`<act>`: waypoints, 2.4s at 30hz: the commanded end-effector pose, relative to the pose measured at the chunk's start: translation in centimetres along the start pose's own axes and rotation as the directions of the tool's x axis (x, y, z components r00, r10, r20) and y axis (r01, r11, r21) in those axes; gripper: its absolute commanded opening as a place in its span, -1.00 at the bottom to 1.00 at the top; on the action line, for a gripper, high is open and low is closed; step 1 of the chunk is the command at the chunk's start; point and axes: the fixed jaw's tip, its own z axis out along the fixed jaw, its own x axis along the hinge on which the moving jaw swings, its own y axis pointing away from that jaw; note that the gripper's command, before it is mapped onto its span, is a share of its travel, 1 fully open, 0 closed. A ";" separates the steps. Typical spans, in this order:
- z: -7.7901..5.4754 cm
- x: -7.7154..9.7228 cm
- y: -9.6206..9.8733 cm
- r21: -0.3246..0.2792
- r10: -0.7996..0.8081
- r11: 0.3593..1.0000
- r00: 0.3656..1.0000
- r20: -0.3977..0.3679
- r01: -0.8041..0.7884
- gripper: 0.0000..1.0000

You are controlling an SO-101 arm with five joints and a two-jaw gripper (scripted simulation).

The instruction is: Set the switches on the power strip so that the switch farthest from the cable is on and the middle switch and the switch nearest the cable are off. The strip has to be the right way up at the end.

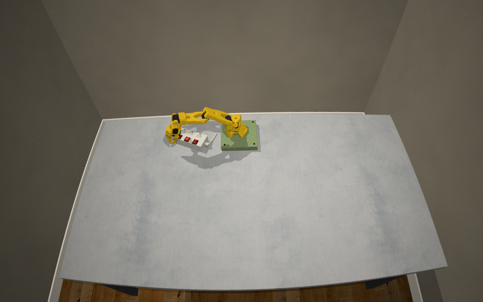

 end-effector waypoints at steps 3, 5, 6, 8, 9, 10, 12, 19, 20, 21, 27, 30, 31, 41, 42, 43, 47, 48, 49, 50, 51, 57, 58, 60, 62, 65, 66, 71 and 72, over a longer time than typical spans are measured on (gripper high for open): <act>0.2 0.2 -0.2 0.015 -0.017 1.000 1.000 0.003 0.017 -1.00; 0.2 0.2 -0.2 0.014 -0.018 1.000 1.000 0.002 0.018 -1.00; 0.3 0.2 -0.2 0.013 -0.019 1.000 1.000 0.001 0.019 -1.00; 0.3 0.3 -0.2 0.012 -0.020 1.000 1.000 0.000 0.020 -1.00; 0.4 0.3 -0.2 0.011 -0.021 1.000 1.000 0.000 0.021 -1.00; 0.4 0.3 -0.2 0.011 -0.022 1.000 1.000 -0.001 0.022 -1.00; 0.4 0.4 -0.2 0.010 -0.023 1.000 1.000 -0.001 0.023 -1.00; 0.4 0.4 -0.2 0.009 -0.023 1.000 1.000 -0.002 0.023 -1.00; 0.4 0.4 -0.2 0.009 -0.023 1.000 1.000 -0.002 0.023 -1.00; 0.4 0.4 -0.2 0.008 -0.023 1.000 1.000 -0.002 0.023 -1.00; 0.4 0.5 -0.1 0.002 -0.023 1.000 1.000 -0.004 0.023 -1.00; 0.4 0.5 -0.1 0.000 -0.023 1.000 1.000 -0.005 0.023 -1.00; 0.4 0.5 -0.1 0.000 -0.023 1.000 1.000 -0.005 0.023 -1.00; 0.4 -0.2 0.0 0.006 -0.005 1.000 1.000 0.003 0.004 -1.00; 0.4 -0.4 0.0 0.009 0.003 1.000 1.000 0.007 -0.003 -1.00; 0.4 -0.8 0.1 0.012 0.012 1.000 1.000 0.011 -0.012 -1.00; 0.3 -2.4 0.0 0.028 0.059 0.998 0.998 0.032 -0.060 -1.00; 0.3 -2.9 -0.1 0.032 0.072 0.997 0.997 0.038 -0.073 -1.00; 0.2 -3.4 -0.2 0.036 0.085 0.996 0.995 0.044 -0.087 -1.00; 0.2 -3.4 -0.2 0.036 0.085 0.996 0.995 0.044 -0.087 -1.00; 0.2 -3.4 -0.2 0.036 0.085 0.996 0.995 0.044 -0.087 -1.00; 0.0 -6.0 -1.2 0.059 0.158 0.985 0.984 0.076 -0.163 -1.00; 0.0 -6.3 -1.3 0.062 0.167 0.983 0.983 0.080 -0.172 -1.00; 0.0 -6.8 -1.6 0.066 0.181 0.980 0.980 0.086 -0.186 -1.00; 0.0 -7.1 -1.8 0.068 0.189 0.978 0.978 0.090 -0.195 -1.00; 0.0 -7.2 -1.9 0.069 0.193 0.977 0.977 0.092 -0.199 -1.00; 0.0 -7.2 -1.9 0.069 0.193 0.977 0.977 0.092 -0.199 -1.00; 0.0 -7.2 -1.9 0.069 0.193 0.977 0.977 0.092 -0.199 -1.00; 0.0 -7.2 -1.9 0.069 0.193 0.977 0.977 0.092 -0.199 -1.00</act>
